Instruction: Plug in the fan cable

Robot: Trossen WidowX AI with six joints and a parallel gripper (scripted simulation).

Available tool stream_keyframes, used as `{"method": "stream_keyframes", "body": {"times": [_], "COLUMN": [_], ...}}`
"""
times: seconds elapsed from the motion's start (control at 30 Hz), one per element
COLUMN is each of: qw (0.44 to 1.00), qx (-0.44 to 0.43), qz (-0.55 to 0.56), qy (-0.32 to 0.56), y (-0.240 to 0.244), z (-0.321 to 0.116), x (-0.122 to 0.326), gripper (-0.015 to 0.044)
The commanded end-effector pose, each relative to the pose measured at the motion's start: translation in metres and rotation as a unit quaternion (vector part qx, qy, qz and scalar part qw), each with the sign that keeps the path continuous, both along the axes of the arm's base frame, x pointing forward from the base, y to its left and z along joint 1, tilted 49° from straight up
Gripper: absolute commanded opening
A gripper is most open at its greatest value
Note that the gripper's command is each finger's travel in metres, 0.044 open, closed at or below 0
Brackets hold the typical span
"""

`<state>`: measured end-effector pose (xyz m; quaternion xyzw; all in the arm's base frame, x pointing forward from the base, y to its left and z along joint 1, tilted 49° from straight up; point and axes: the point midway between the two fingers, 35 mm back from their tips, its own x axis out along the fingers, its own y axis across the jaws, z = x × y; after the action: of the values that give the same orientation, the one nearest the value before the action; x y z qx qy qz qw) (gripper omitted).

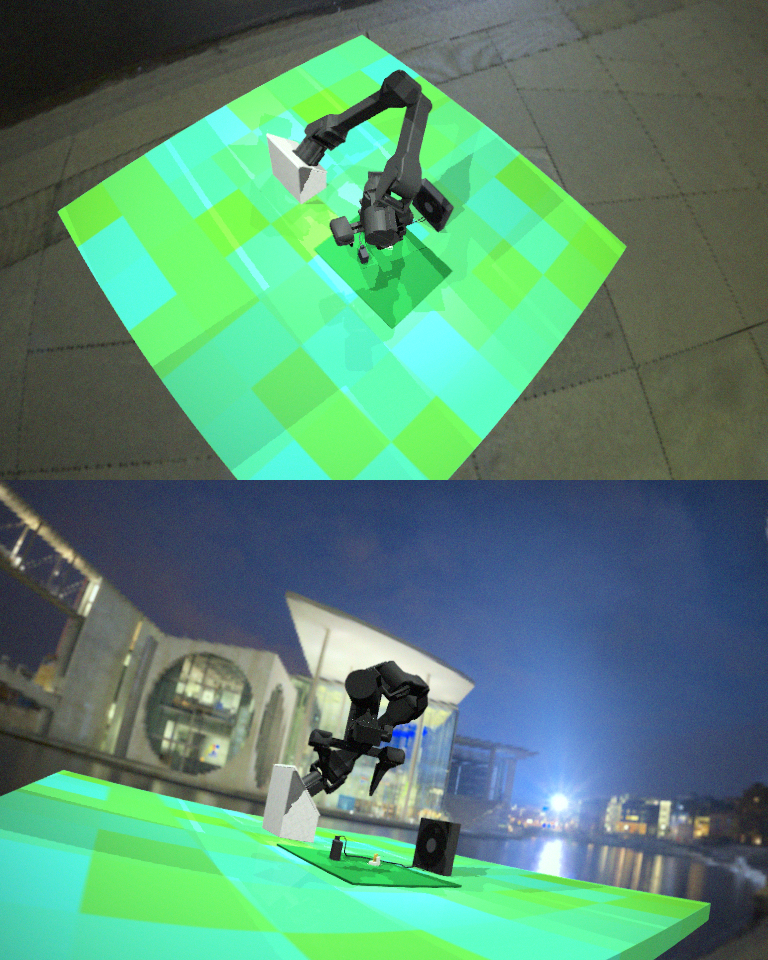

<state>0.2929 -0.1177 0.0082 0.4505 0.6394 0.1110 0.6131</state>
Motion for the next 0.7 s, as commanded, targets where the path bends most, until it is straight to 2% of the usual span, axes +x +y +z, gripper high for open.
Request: {"method": "stream_keyframes", "body": {"times": [0.0,0.1,0.67], "qw": [1.000,1.000,1.000], "qx": [0.011,0.013,0.013], "qz": [0.006,0.007,0.007], "qy": [0.009,0.009,0.009], "y": [0.035,0.062,0.076], "z": [-0.028,-0.048,-0.061], "x": [0.004,0.005,0.008], "gripper": [0.0440,0.0440,0.0440]}}
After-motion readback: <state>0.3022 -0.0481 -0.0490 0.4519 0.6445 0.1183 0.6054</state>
